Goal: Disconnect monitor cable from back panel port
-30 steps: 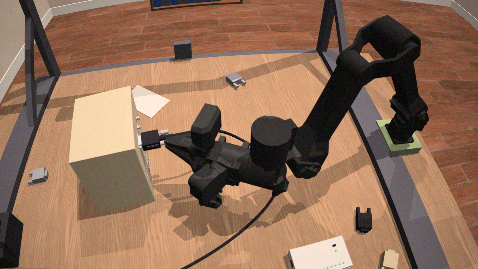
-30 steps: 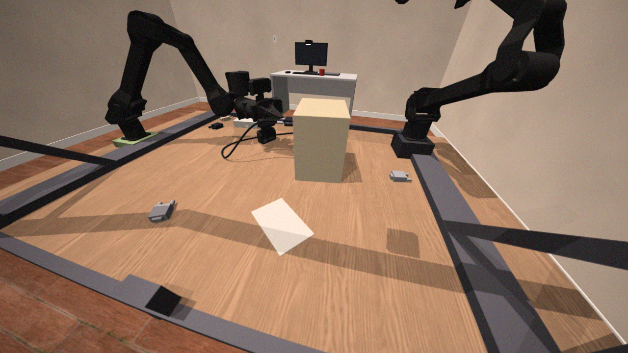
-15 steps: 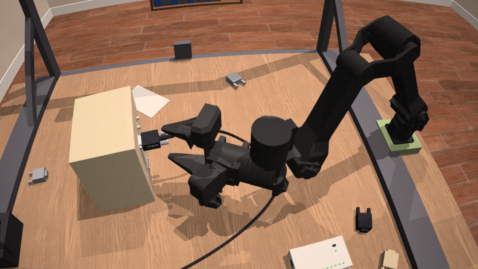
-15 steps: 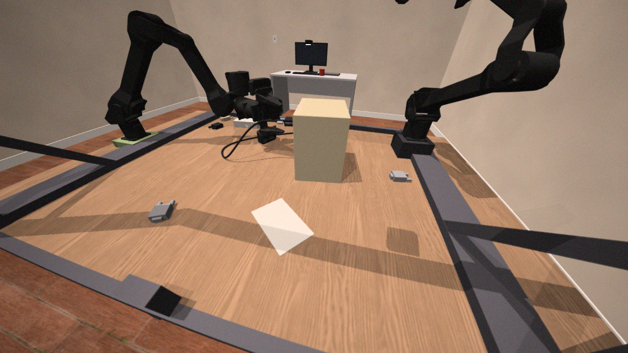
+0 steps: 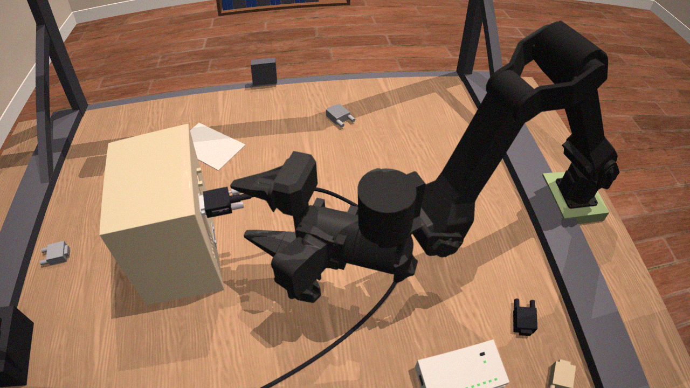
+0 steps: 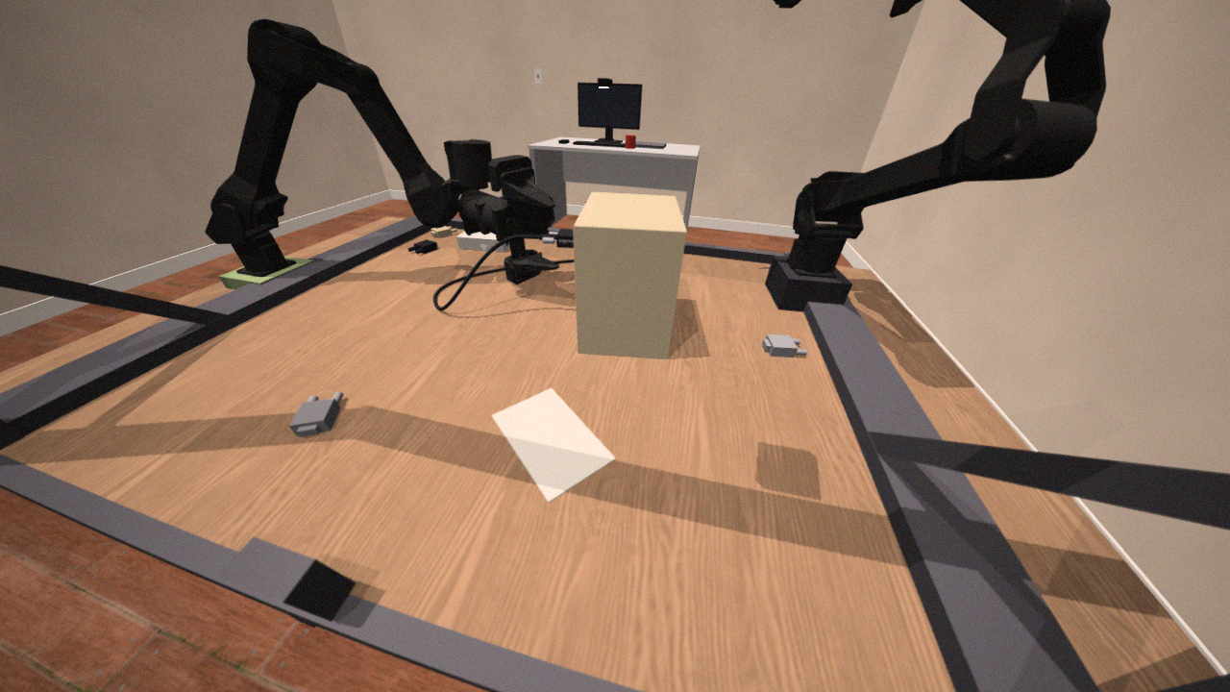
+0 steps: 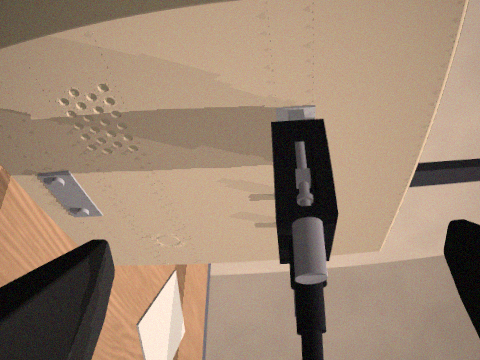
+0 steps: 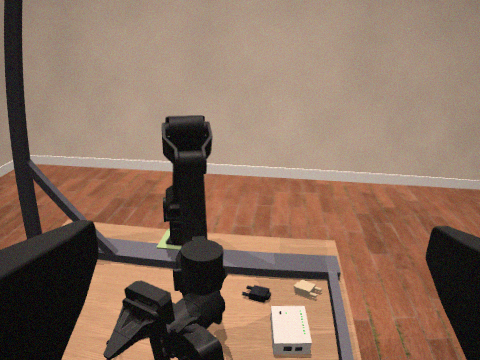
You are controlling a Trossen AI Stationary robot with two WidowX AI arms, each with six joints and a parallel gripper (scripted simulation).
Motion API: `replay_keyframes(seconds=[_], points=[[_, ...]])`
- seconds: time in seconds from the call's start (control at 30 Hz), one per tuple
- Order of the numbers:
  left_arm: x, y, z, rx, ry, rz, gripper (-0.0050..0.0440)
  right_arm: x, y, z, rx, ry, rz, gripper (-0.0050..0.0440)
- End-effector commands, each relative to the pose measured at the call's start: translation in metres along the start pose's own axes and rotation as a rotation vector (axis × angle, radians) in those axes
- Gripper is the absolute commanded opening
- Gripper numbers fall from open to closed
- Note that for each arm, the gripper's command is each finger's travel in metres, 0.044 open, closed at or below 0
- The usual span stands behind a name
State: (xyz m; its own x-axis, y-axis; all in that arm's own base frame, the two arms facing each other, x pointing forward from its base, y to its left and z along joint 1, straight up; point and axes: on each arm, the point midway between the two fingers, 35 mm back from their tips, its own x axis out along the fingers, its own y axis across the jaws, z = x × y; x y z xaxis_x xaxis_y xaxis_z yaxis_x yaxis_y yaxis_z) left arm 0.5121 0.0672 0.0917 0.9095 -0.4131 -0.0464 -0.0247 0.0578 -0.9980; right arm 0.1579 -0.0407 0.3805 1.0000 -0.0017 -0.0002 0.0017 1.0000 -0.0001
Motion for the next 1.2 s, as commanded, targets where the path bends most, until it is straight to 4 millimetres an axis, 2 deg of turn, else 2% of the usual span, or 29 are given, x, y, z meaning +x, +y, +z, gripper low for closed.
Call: replay_keyframes(seconds=[0.0, 0.07, 0.17, 0.4, 0.53, 0.57, 0.63, 1.13, 1.17], points=[[0.005, -0.021, 0.004, 0.126, -0.021, 0.033, 0.0440, 0.000, 0.001, 0.003, -0.005, -0.001, 0.002, 0.0440], [0.005, -0.021, 0.004, 0.126, -0.021, 0.033, 0.0440, 0.000, 0.001, 0.003, -0.005, -0.001, 0.002, 0.0440], [0.007, -0.032, 0.005, 0.300, -0.039, 0.109, 0.0440, 0.000, 0.001, 0.003, -0.005, -0.001, 0.002, 0.0440], [0.002, -0.029, -0.001, 0.453, -0.009, 0.266, 0.0440, 0.000, 0.001, 0.003, -0.005, -0.001, 0.002, 0.0440], [0.001, -0.029, -0.002, 0.476, -0.004, 0.283, 0.0440, 0.000, 0.001, 0.003, -0.005, -0.001, 0.002, 0.0440], [0.001, -0.029, -0.002, 0.476, -0.004, 0.283, 0.0416, 0.000, 0.001, 0.003, -0.005, -0.001, 0.002, 0.0440], [0.001, -0.029, -0.002, 0.476, -0.004, 0.283, 0.0416, 0.000, 0.001, 0.003, -0.005, -0.001, 0.002, 0.0440], [0.001, -0.029, -0.002, 0.476, -0.004, 0.283, 0.0056, 0.000, 0.001, 0.003, -0.005, -0.001, 0.002, 0.0440], [0.001, -0.029, -0.002, 0.476, -0.004, 0.283, 0.0056, 0.000, 0.001, 0.003, -0.005, -0.001, 0.002, 0.0440]])
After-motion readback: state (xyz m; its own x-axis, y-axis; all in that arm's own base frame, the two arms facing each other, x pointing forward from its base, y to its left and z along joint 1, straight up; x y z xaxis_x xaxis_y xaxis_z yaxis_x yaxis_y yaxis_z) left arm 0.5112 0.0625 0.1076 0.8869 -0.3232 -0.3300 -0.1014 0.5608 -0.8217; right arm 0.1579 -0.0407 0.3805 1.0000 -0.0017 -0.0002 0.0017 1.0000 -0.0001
